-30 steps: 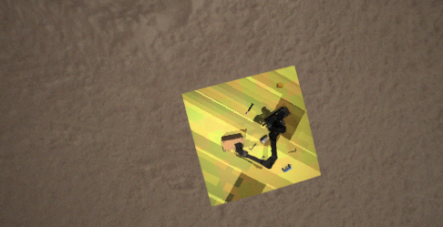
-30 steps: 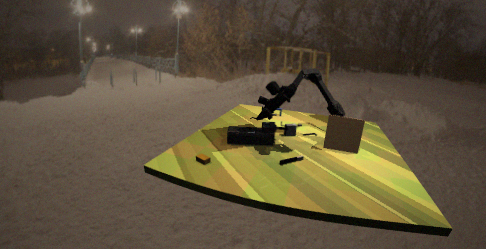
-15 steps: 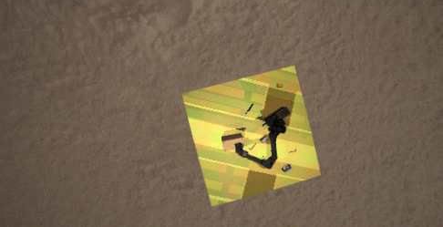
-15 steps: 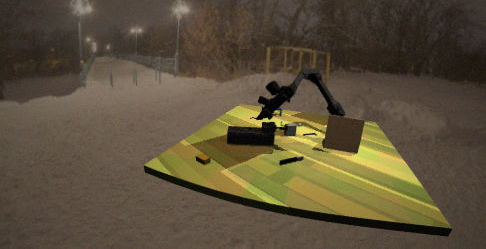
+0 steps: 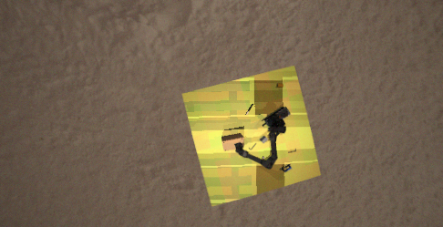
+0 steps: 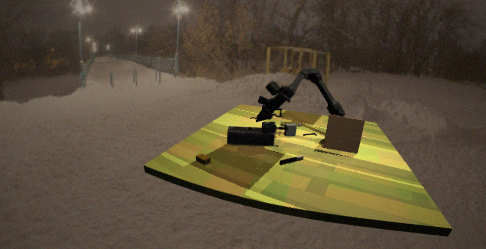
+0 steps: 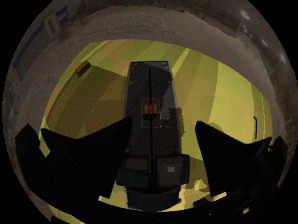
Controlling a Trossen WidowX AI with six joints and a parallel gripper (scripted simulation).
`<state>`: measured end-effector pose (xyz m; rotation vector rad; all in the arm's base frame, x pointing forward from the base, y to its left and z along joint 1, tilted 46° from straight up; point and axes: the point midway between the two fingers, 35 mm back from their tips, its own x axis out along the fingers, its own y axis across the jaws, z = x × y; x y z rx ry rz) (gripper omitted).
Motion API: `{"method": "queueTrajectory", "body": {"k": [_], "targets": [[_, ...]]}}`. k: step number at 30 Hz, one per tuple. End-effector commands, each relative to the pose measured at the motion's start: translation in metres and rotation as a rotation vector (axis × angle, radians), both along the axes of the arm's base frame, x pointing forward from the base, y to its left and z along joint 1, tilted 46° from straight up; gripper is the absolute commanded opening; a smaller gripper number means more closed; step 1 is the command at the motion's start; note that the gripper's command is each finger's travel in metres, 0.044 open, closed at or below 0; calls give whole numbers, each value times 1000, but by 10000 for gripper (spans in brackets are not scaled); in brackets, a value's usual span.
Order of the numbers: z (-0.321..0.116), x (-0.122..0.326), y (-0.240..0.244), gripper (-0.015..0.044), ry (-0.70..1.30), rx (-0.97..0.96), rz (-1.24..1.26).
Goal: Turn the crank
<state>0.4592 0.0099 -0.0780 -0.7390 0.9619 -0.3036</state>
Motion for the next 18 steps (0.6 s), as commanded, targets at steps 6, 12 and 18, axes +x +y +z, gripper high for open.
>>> {"method": "queueTrajectory", "body": {"k": [6, 12, 18], "targets": [[0, 0, 0, 361, 0, -1, 0], [0, 0, 0, 204, 0, -1, 0], [0, 0, 0, 46, 0, -1, 0]]}}
